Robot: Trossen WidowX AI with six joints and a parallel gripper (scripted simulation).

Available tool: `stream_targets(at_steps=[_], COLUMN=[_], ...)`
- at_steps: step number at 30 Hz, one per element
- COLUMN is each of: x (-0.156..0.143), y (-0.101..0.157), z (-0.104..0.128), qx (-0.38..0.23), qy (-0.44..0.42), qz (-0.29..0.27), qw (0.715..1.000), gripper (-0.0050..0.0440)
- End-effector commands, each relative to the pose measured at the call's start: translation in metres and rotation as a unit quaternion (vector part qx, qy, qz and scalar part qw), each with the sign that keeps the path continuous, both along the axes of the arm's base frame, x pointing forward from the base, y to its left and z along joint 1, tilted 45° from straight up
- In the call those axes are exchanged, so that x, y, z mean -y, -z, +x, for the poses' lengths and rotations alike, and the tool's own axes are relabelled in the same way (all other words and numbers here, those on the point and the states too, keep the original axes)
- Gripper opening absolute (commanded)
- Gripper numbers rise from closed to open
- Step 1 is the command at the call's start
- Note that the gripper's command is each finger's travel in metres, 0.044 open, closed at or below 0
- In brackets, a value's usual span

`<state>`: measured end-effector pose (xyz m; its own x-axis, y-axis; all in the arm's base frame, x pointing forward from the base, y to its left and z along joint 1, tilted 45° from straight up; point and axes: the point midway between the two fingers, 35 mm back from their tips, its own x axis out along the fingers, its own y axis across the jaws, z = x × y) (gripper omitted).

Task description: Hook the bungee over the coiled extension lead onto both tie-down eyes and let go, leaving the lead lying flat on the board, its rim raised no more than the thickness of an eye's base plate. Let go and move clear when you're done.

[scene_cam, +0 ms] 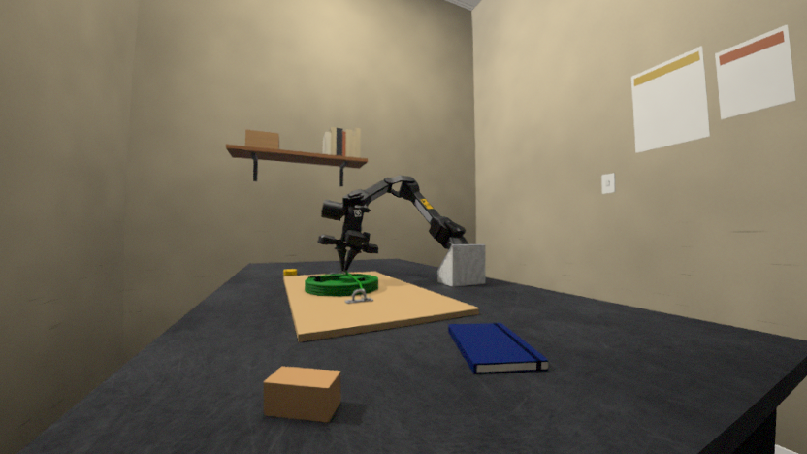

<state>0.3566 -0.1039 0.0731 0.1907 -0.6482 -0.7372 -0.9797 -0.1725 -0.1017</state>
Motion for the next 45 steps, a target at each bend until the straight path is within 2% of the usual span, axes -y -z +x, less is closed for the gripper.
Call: stream_targets(at_steps=[1, 28, 45], x=[0.02, 0.057, 0.033], y=[-0.018, -0.024, -0.012], z=[0.002, -0.004, 0.002], qx=[0.026, 0.053, 0.043], qy=[0.019, 0.048, 0.018], qz=[-0.021, -0.022, 0.0], qw=[0.999, 0.997, 0.999], gripper=[-0.005, -0.005, -0.005])
